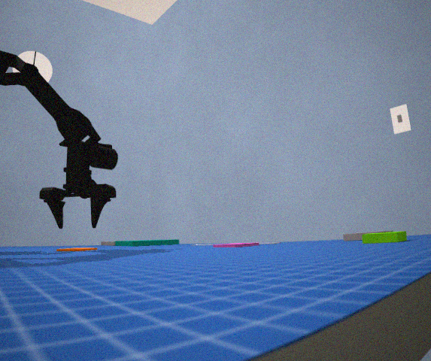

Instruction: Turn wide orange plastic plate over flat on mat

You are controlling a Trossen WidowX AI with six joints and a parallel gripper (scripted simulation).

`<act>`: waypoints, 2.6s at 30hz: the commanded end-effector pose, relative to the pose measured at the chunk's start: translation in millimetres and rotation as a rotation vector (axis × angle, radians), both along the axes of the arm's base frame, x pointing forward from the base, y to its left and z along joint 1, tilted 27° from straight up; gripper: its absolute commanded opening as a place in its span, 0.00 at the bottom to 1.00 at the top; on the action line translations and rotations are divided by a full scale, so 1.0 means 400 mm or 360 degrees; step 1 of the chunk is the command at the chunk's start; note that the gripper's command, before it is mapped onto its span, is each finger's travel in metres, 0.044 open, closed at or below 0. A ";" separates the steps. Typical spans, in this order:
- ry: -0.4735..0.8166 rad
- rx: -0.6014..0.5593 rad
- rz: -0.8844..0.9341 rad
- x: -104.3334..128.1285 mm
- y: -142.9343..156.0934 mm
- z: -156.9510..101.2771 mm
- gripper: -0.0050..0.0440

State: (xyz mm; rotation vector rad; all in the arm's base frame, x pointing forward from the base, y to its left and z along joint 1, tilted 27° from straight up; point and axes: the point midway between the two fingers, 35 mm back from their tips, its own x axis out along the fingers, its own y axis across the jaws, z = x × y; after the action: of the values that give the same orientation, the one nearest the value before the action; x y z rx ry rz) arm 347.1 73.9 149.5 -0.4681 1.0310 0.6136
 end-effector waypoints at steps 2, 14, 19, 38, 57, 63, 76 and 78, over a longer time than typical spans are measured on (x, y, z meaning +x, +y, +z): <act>-0.0046 0.0005 0.0001 -0.005 -0.006 0.026 1.00; -0.0047 0.0005 0.0001 -0.005 -0.005 0.026 1.00; -0.0047 0.0005 0.0001 -0.005 -0.005 0.026 1.00; -0.0036 0.0002 -0.0005 0.035 0.025 0.044 1.00; -0.0058 0.0012 -0.0005 0.075 0.065 0.086 0.80; -0.0055 0.0012 -0.0005 0.074 0.065 0.085 0.80; -0.0055 0.0012 -0.0005 0.074 0.065 0.085 0.80; -0.0055 0.0012 -0.0005 0.074 0.065 0.085 0.80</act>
State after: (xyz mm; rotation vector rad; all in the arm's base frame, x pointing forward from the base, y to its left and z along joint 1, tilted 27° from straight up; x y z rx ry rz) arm 374.7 99.3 168.8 -0.4688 1.0335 0.6146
